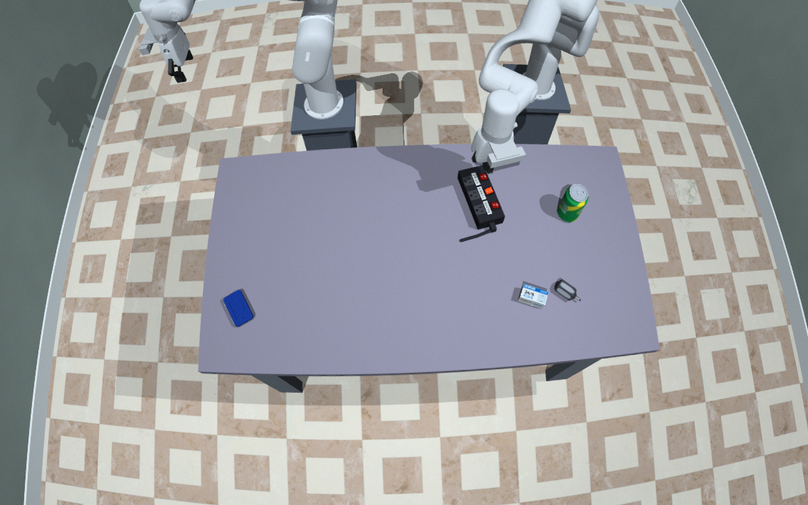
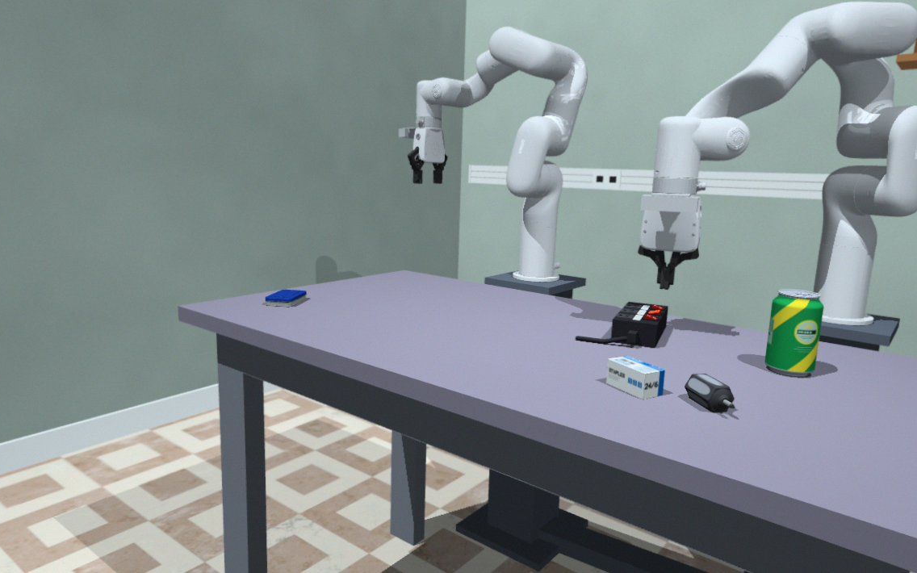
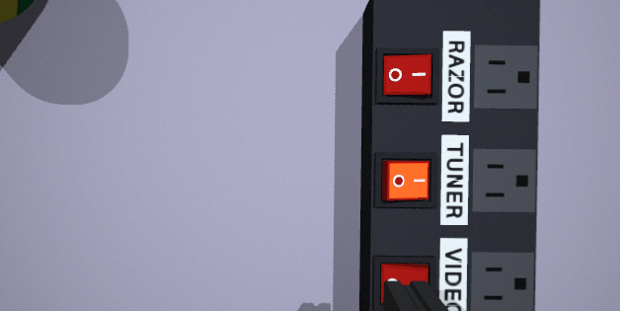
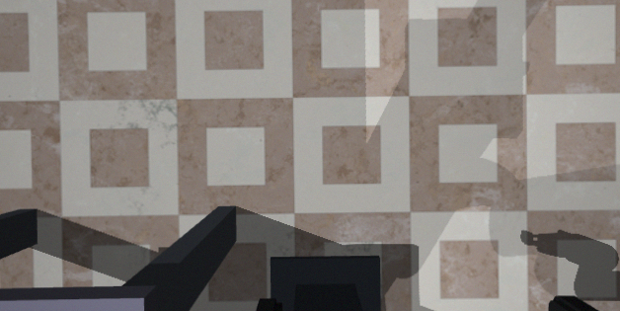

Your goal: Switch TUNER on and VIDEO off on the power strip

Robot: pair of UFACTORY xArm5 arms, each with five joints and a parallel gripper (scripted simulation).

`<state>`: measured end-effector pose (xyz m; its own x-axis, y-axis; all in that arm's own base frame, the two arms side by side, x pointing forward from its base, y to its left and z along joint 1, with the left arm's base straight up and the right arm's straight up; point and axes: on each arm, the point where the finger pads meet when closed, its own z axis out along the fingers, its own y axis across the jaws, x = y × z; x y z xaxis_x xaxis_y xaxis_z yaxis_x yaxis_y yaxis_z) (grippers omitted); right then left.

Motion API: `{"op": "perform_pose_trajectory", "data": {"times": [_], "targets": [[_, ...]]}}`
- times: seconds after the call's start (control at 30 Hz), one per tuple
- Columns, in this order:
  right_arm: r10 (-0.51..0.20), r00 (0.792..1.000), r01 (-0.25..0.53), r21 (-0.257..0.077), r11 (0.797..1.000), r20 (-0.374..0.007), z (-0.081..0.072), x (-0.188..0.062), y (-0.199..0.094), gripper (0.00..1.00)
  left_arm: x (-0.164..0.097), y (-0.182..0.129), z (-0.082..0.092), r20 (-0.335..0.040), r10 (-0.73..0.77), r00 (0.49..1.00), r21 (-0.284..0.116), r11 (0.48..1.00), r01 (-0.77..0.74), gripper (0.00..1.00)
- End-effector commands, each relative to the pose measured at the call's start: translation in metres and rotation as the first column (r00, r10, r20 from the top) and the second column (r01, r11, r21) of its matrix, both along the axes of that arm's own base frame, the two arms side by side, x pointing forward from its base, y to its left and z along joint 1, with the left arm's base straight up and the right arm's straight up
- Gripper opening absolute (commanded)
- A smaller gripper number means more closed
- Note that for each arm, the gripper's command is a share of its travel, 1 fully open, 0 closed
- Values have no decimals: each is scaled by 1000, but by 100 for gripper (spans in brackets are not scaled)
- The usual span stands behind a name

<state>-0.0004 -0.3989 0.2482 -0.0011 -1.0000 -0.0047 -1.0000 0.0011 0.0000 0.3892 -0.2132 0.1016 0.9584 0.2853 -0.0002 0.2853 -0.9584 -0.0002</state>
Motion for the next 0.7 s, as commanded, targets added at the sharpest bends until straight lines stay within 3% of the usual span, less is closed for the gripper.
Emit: {"op": "perform_pose_trajectory", "data": {"times": [0.0,0.43,0.47,0.67], "targets": [[0,1000,0,-5,1000,0,2,0,-1,100,1,-1,2,4,0,1000,-2,1000,0,0],[0,1000,0,-5,1000,0,2,0,-1,100,1,-1,2,4,0,1000,-2,1000,0,0],[0,1000,0,-5,1000,0,2,0,-1,100,1,-1,2,4,0,1000,-2,1000,0,100],[0,1000,0,-5,1000,0,2,0,-1,100,1,-1,10,4,0,1000,-2,1000,0,100]]}}
